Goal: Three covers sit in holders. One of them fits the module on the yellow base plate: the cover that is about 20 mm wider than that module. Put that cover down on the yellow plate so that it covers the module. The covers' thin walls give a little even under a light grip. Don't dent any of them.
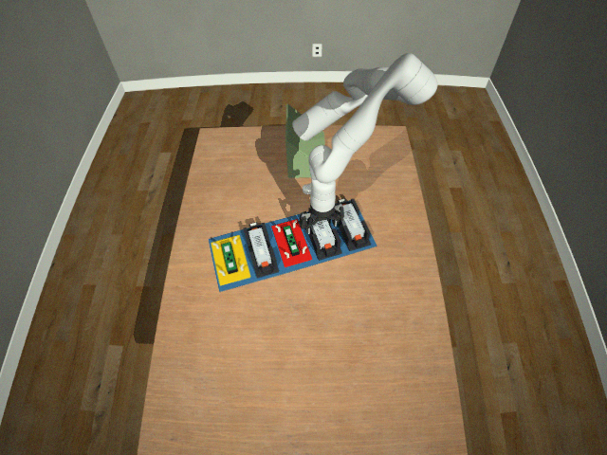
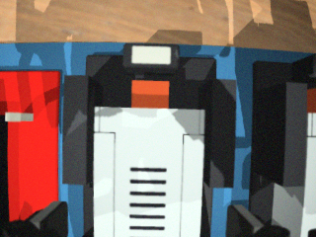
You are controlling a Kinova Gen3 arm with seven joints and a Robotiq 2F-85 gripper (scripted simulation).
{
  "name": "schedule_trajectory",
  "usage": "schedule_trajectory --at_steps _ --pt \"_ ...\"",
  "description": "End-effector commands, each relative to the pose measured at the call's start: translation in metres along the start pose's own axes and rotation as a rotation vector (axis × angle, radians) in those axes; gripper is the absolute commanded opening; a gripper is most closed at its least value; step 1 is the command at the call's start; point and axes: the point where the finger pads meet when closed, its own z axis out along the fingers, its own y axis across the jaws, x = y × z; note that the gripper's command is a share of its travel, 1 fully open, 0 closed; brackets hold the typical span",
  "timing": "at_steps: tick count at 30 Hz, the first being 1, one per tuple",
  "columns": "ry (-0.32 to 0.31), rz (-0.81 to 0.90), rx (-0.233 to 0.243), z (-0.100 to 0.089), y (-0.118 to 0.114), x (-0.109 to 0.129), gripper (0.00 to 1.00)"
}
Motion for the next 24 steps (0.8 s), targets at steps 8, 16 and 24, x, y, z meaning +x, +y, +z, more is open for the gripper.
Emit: schedule_trajectory --at_steps 8,16,24 --pt "-0.001 0.000 0.001 0.003 0.000 0.000 1.00" --pt "-0.001 0.000 0.001 0.011 0.000 0.000 1.00" --pt "-0.001 0.000 0.001 0.013 0.000 0.000 1.00"
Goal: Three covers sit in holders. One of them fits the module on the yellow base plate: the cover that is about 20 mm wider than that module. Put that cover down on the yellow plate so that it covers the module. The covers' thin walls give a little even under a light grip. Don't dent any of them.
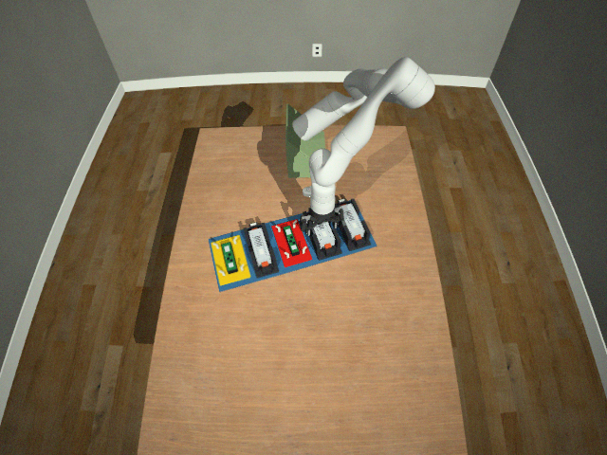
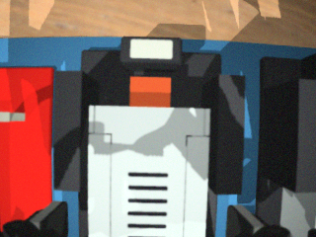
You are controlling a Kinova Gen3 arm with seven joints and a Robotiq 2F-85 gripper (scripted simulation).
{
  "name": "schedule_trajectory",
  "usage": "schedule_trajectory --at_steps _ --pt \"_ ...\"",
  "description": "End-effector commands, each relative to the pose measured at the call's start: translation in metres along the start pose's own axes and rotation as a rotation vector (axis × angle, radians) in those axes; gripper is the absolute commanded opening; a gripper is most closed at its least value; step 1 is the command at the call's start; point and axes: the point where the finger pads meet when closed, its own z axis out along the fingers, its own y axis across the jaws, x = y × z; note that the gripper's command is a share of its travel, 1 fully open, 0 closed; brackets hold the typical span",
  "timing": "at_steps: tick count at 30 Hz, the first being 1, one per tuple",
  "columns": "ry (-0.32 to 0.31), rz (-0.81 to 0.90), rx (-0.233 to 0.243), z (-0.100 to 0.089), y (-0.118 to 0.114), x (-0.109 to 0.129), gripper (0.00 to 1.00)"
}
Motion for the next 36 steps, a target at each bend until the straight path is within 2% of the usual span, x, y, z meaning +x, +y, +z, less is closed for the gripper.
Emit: schedule_trajectory --at_steps 1,2,35,36 --pt "-0.001 0.000 0.001 -0.0005 -0.0004 -0.0004 1.00" --pt "-0.001 0.000 0.001 -0.0006 -0.0004 -0.0004 0.70" --pt "-0.001 0.000 0.001 -0.0006 -0.0004 -0.0004 0.70" --pt "-0.001 0.000 0.001 -0.0006 -0.0004 -0.0004 0.00"
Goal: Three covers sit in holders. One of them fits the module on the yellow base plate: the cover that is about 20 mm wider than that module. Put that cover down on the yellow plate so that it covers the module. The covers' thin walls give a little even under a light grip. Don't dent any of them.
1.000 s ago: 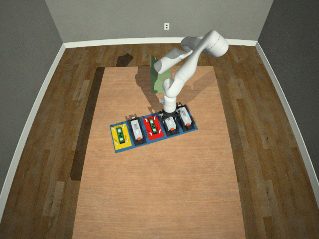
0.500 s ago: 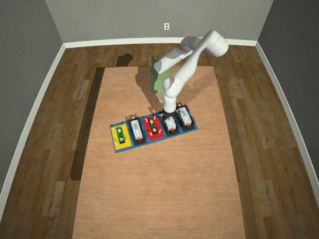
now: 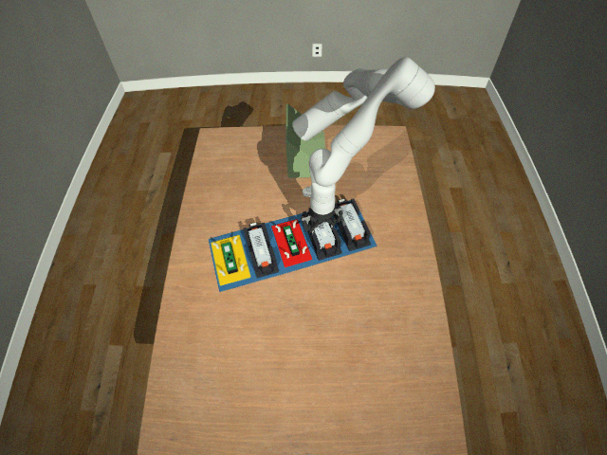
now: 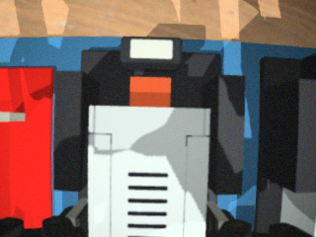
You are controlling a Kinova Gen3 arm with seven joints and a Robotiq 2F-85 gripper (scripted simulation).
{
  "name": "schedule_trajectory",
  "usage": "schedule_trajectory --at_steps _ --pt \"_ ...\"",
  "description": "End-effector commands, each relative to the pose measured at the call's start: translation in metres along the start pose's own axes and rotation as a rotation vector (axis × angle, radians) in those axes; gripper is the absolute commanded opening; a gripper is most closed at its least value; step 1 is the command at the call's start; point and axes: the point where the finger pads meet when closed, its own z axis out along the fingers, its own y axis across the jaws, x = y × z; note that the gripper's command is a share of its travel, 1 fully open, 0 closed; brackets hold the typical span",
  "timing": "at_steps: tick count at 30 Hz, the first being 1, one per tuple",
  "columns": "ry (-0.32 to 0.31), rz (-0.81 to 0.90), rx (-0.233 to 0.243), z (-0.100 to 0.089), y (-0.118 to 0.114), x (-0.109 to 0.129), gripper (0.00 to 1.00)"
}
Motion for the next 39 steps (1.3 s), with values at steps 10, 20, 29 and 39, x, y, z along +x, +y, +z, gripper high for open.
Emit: schedule_trajectory --at_steps 10,20,29,39 --pt "-0.001 0.000 0.001 -0.001 0.000 0.000 0.00" --pt "-0.001 0.000 0.001 -0.001 0.000 0.000 0.00" --pt "-0.001 0.000 0.001 -0.001 0.000 0.000 0.00" --pt "-0.001 0.000 0.001 -0.019 0.000 0.000 0.00"
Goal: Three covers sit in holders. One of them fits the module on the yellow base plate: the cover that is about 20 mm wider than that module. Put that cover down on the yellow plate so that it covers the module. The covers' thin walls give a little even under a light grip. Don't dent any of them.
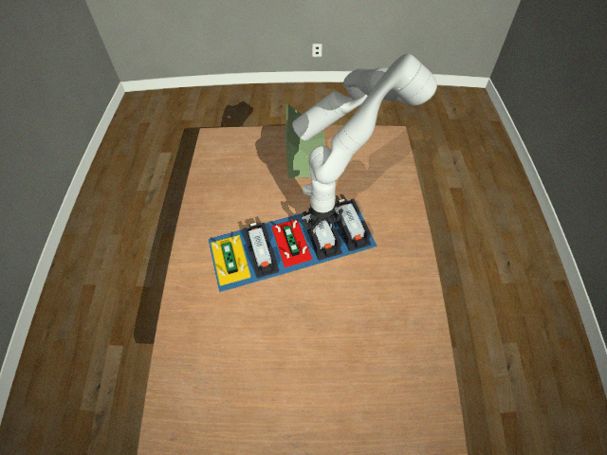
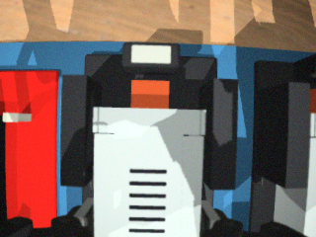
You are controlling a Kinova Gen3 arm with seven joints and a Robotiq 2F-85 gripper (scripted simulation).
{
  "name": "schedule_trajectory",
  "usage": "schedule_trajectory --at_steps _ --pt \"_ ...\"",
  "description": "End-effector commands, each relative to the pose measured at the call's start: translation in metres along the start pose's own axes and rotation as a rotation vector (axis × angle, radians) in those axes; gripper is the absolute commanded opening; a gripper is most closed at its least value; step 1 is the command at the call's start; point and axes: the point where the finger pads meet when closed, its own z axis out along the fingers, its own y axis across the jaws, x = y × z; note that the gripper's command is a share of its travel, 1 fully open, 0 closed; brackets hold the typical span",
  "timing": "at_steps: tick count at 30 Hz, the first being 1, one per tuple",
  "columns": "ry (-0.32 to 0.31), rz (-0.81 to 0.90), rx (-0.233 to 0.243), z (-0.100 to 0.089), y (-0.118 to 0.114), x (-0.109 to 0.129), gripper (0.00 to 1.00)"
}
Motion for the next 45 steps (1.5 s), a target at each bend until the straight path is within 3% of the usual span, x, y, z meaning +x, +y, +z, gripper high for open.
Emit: schedule_trajectory --at_steps 1,4,11,21,45 --pt "-0.001 0.000 0.001 -0.011 -0.001 -0.001 0.00" --pt "-0.001 0.000 0.001 -0.020 -0.001 -0.001 0.00" --pt "-0.001 0.000 0.001 -0.020 -0.001 -0.001 0.00" --pt "-0.002 0.000 0.001 -0.050 0.000 -0.001 0.00" --pt "-0.002 0.000 0.001 -0.050 0.000 -0.001 0.01"
